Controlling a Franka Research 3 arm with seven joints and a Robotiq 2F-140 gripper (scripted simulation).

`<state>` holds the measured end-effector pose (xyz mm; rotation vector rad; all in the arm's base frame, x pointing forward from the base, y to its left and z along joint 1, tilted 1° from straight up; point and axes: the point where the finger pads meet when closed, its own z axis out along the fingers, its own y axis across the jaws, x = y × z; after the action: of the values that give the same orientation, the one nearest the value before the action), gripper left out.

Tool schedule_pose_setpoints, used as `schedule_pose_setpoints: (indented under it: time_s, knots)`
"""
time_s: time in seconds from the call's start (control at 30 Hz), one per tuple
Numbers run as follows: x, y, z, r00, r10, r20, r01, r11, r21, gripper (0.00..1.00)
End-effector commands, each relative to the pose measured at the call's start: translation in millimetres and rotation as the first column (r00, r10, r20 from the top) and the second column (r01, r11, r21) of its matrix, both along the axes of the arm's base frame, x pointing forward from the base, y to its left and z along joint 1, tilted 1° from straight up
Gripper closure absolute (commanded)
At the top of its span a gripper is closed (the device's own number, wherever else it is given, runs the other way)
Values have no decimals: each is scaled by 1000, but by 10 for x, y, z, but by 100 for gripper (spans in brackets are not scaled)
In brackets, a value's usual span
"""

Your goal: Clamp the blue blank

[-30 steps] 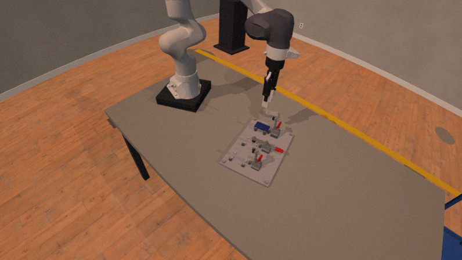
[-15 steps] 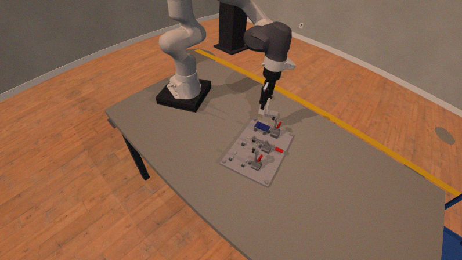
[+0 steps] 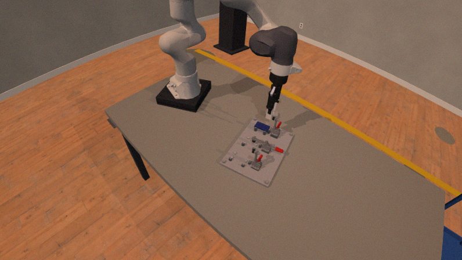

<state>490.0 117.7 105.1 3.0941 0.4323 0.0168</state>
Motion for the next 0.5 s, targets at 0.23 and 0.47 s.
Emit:
schedule_pose_setpoints:
  time_s: [0.23, 0.47]
  knots:
    - [454, 109, -2, 1000, -12, -1, 12, 1000, -6, 72]
    - [514, 126, -3, 1000, -12, -1, 12, 1000, -6, 72]
